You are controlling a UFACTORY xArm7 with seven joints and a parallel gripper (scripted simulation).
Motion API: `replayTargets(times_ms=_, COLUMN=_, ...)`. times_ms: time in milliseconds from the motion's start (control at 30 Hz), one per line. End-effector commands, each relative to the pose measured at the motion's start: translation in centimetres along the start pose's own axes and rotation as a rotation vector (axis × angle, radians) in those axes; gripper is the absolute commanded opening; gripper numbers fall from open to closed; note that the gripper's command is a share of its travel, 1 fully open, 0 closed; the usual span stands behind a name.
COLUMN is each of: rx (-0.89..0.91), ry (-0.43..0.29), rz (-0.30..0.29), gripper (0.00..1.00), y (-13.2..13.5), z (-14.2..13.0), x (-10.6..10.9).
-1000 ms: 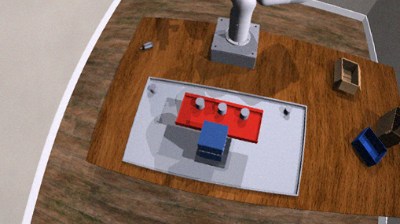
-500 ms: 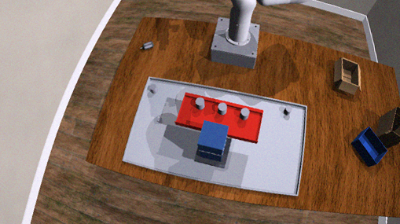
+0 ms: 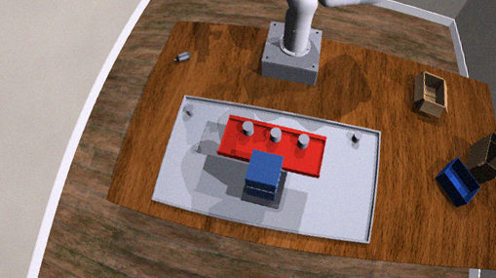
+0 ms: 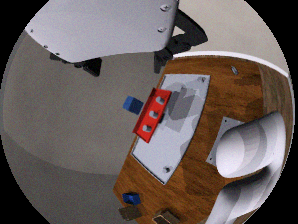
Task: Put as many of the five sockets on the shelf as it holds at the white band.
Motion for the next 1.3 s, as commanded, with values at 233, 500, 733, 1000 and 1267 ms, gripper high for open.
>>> replayTargets(times_ms=233, rx=0.001, ry=-0.002, rz=-0.001, gripper=1.00, y=0.1, z=0.0, x=0.1)
replayTargets(times_ms=500, rx=-0.007, ry=0.001, rz=0.016, gripper=1.00, y=0.2, z=0.0, x=-0.3)
replayTargets(times_ms=733, rx=-0.130, ry=0.047, rz=0.265, gripper=1.00, y=1.8, z=0.6, x=-7.1)
replayTargets(times_ms=1000, rx=-0.287, ry=0.131, rz=0.602, gripper=1.00, y=0.8, z=3.0, x=-17.4)
replayTargets(times_ms=1267, rx=-0.378, ry=0.199, rz=0.819, gripper=1.00, y=-1.8, z=6.2, x=-23.8)
Point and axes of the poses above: the point where the finger pads meet when closed, its own x axis back along the fingers, its own y axis across the jaws, z = x × y, the point moved 6 cm from there along x, back along the fingers, and after that the axes turned 1 degree about x, right-handed, at the moved point
